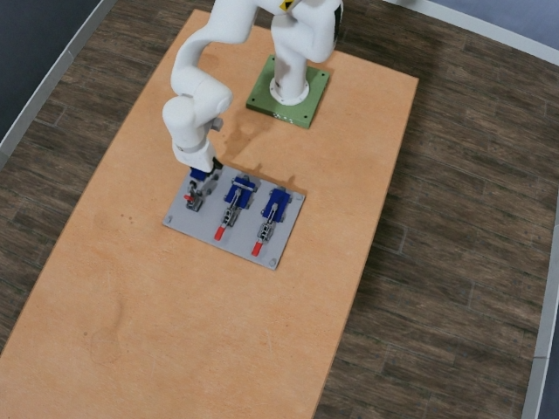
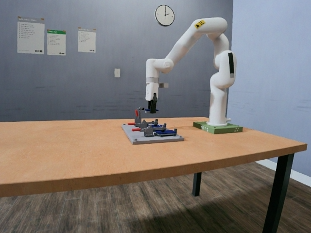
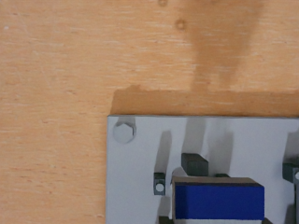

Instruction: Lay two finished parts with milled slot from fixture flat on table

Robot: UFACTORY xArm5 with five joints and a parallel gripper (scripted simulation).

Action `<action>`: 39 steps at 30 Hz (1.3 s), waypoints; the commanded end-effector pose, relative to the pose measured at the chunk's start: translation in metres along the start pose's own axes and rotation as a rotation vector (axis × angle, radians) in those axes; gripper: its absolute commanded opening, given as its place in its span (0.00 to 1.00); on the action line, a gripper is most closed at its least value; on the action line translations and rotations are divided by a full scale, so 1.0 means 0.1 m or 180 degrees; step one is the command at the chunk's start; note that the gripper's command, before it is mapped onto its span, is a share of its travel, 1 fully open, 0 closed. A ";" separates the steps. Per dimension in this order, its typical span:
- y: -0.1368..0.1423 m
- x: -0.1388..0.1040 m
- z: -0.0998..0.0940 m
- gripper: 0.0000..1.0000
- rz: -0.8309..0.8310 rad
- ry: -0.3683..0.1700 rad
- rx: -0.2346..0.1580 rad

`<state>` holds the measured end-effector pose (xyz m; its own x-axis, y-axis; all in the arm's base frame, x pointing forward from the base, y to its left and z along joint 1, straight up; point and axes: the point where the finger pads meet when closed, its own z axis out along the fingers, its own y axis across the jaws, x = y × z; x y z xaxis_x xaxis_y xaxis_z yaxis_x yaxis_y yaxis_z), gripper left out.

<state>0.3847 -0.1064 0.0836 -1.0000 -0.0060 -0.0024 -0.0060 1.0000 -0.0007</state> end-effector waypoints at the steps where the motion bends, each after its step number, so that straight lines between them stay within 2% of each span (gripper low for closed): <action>1: 0.00 -0.01 -0.01 0.00 0.0000 -0.0010 0.0003; 20: -0.03 -0.01 -0.01 0.00 0.0000 -0.0010 0.0003; 39: -0.24 -0.01 -0.01 0.00 0.0000 -0.0011 0.0004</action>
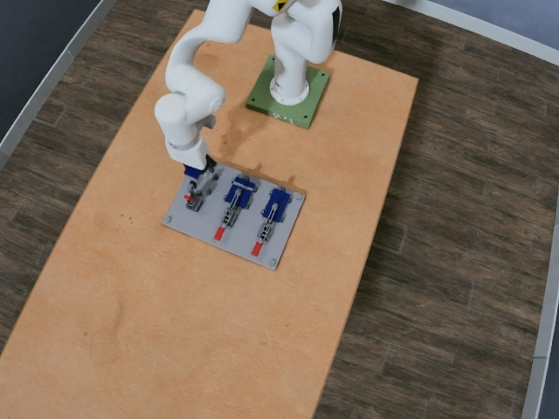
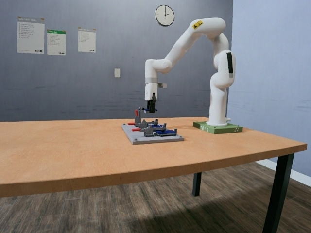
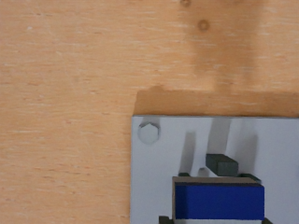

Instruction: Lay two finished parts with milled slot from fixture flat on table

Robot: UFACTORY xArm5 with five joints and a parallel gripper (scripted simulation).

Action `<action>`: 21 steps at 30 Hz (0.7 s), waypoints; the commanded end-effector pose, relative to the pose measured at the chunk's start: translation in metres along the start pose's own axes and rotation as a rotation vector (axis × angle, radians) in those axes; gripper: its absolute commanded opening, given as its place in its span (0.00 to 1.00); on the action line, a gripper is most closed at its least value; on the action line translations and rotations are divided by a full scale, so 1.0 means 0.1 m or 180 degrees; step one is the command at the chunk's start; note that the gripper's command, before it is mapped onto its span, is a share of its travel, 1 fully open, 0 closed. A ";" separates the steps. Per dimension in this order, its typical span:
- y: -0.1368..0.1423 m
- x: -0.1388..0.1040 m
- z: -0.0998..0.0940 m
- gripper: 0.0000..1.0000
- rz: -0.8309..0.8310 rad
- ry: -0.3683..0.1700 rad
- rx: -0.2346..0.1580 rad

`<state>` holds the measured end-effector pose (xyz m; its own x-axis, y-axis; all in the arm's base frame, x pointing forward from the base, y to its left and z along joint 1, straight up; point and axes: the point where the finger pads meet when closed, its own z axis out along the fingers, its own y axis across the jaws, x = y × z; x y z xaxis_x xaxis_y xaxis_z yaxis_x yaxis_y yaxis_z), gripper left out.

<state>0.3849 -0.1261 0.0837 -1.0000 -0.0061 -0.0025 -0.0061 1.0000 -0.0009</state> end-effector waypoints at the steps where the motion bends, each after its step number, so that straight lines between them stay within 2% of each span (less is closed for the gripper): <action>1: -0.07 -0.01 -0.01 0.00 0.0000 -0.0010 0.0004; 21: -0.47 -0.01 -0.01 0.00 0.0000 -0.0010 0.0006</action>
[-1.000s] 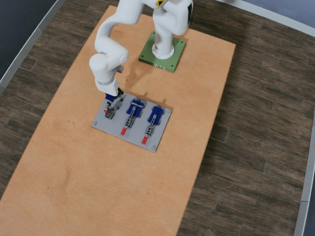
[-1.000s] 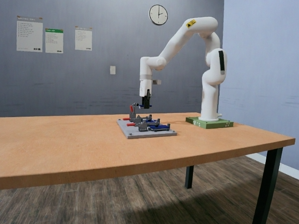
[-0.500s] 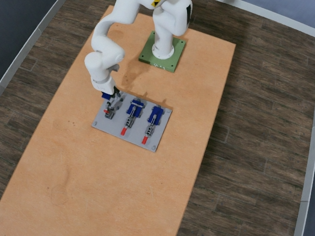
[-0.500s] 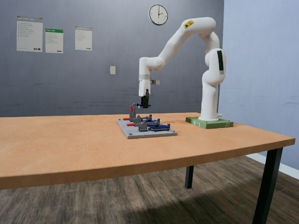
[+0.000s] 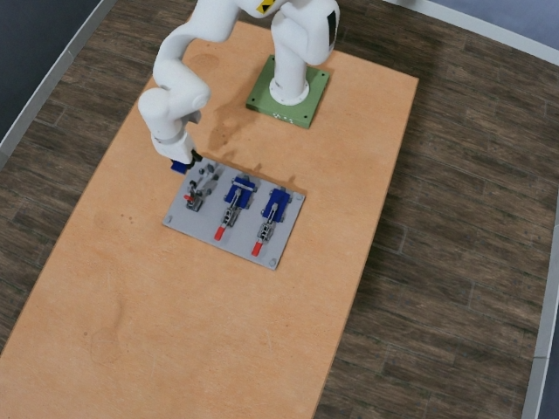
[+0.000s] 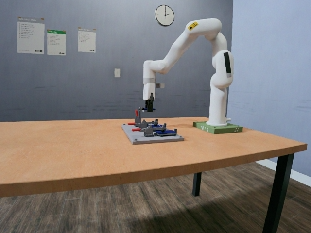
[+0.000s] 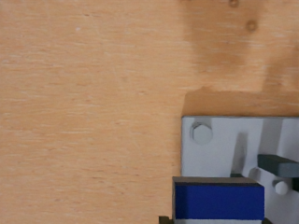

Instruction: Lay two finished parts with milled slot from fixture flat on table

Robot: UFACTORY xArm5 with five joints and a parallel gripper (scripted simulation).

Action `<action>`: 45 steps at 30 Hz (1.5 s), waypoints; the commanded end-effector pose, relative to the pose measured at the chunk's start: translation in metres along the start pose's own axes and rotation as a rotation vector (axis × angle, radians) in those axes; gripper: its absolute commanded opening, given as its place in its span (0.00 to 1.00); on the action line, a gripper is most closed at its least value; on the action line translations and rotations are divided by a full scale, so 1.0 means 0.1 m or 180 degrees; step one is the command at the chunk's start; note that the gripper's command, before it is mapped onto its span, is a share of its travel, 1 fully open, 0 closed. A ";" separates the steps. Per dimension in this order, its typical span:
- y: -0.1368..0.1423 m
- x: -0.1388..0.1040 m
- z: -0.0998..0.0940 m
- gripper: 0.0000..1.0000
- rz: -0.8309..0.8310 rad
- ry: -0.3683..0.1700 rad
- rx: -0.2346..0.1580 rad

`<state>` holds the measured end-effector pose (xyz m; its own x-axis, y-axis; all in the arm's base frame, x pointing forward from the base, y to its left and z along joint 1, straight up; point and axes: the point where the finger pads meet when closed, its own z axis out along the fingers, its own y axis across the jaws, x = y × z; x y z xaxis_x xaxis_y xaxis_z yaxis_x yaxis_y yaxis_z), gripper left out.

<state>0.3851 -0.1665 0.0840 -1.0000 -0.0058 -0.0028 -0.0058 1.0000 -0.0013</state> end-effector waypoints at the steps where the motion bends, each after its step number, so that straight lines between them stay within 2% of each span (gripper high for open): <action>1: -0.09 -0.01 -0.01 0.00 -0.0001 -0.0009 0.0005; 22: -0.45 -0.01 -0.01 0.00 -0.0001 -0.0009 0.0006; 45: -0.55 -0.01 -0.01 0.00 -0.0001 -0.0009 0.0007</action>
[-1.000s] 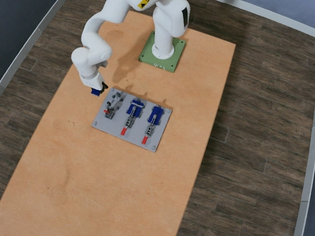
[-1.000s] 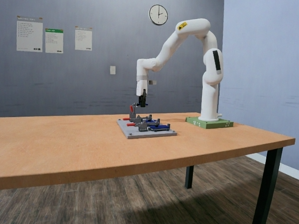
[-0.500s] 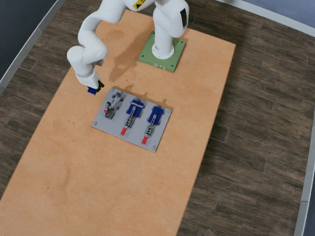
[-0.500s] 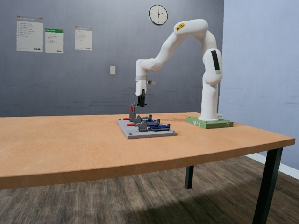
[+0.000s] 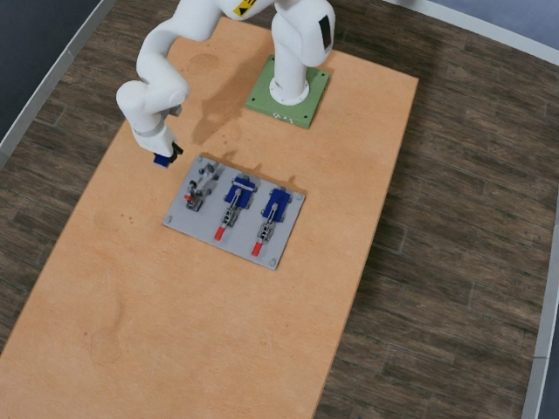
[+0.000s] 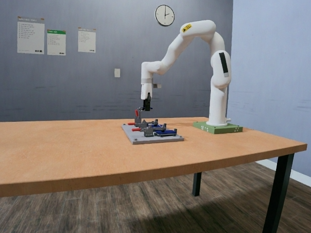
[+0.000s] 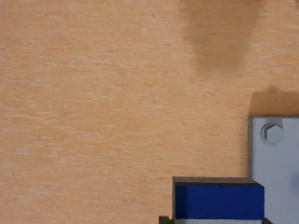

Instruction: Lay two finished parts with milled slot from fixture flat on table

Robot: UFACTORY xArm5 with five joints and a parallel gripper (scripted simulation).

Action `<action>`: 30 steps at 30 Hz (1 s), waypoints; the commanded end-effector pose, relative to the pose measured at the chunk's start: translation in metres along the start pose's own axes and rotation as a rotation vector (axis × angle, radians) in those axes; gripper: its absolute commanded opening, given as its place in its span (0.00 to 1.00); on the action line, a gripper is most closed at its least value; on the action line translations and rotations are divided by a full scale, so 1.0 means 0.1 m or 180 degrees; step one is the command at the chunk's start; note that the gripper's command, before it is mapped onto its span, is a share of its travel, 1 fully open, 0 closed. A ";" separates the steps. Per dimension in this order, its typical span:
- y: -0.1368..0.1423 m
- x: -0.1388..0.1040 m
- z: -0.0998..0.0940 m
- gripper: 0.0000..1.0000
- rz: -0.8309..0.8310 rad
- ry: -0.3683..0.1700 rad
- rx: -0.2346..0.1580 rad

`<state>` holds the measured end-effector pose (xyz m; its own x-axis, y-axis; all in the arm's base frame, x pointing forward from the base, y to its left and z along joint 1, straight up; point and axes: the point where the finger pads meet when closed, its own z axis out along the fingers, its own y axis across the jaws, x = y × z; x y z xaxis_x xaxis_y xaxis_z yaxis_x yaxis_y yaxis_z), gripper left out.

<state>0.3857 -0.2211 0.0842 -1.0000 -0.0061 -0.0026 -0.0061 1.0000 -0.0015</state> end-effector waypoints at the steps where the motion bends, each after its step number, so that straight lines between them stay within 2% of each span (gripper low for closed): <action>1: -0.01 -0.01 -0.01 0.00 0.0000 -0.0010 0.0006; 19: -0.01 -0.01 -0.01 0.00 0.0000 -0.0010 0.0006; 30: -0.01 -0.01 0.07 0.00 0.0000 -0.0010 0.0006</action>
<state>0.3855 -0.2211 0.0766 -1.0000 -0.0060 -0.0019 -0.0060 1.0000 -0.0011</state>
